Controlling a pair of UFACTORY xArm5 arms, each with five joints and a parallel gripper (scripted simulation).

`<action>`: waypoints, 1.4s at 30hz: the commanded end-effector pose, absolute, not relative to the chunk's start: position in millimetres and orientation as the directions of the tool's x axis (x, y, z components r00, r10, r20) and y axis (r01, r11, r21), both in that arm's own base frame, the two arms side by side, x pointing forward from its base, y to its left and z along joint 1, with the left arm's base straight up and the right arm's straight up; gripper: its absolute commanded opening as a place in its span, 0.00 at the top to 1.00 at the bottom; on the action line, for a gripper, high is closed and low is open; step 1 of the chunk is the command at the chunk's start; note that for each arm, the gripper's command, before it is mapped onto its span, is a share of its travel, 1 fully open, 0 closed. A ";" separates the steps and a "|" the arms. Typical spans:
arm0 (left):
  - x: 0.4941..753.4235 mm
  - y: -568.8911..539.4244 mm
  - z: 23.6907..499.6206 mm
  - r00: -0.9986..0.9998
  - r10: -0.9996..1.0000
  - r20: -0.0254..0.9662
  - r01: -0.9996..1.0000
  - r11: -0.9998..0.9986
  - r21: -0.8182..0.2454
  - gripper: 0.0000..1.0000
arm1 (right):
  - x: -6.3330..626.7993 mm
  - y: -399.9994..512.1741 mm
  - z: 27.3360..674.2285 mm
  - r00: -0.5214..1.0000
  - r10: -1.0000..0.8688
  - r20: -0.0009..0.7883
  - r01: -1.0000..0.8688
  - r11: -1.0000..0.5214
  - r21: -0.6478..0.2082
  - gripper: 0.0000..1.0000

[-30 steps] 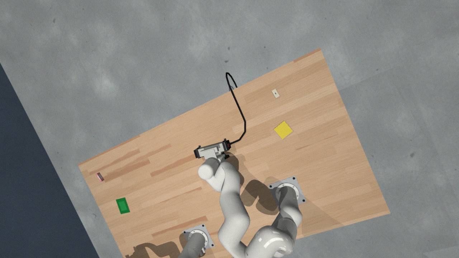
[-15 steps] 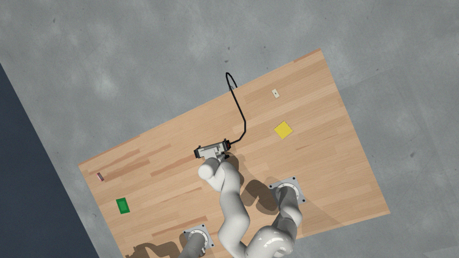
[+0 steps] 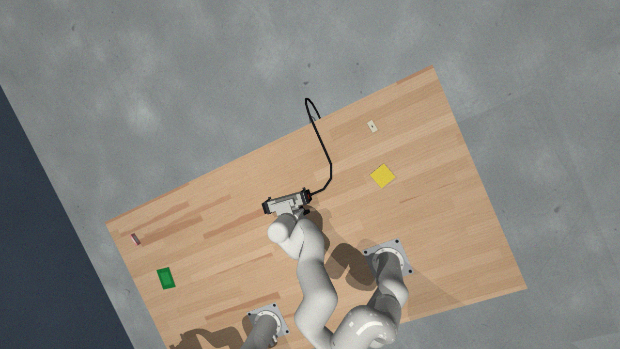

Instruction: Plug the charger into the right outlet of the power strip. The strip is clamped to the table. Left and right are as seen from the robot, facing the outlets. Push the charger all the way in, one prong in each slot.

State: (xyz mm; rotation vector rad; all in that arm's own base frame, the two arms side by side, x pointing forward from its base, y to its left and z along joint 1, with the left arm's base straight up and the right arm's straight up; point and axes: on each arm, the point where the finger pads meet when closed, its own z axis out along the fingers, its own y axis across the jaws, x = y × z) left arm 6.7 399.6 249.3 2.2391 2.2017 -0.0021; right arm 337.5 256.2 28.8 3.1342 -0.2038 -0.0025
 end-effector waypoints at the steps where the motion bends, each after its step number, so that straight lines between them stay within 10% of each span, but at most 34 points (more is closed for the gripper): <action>1: 6.7 399.9 250.0 0.017 1.000 0.000 1.000 -0.017 0.000 0.00 | 338.7 256.6 29.6 0.991 -0.130 0.001 -0.130 -0.991 -0.001 1.00; 19: 6.7 399.9 250.0 0.017 1.000 0.000 1.000 -0.017 0.000 0.00 | 338.7 256.6 29.6 0.991 -0.130 0.001 -0.130 -0.991 -0.001 1.00; 20: 6.7 399.9 250.0 0.017 1.000 0.000 1.000 -0.017 0.000 0.00 | 338.7 256.6 29.6 0.991 -0.130 0.001 -0.130 -0.991 -0.001 0.47; 42: 6.7 399.9 250.0 0.017 1.000 0.000 1.000 -0.017 0.000 0.00 | 338.7 256.6 29.6 0.991 -0.130 0.001 -0.130 -0.991 -0.001 0.47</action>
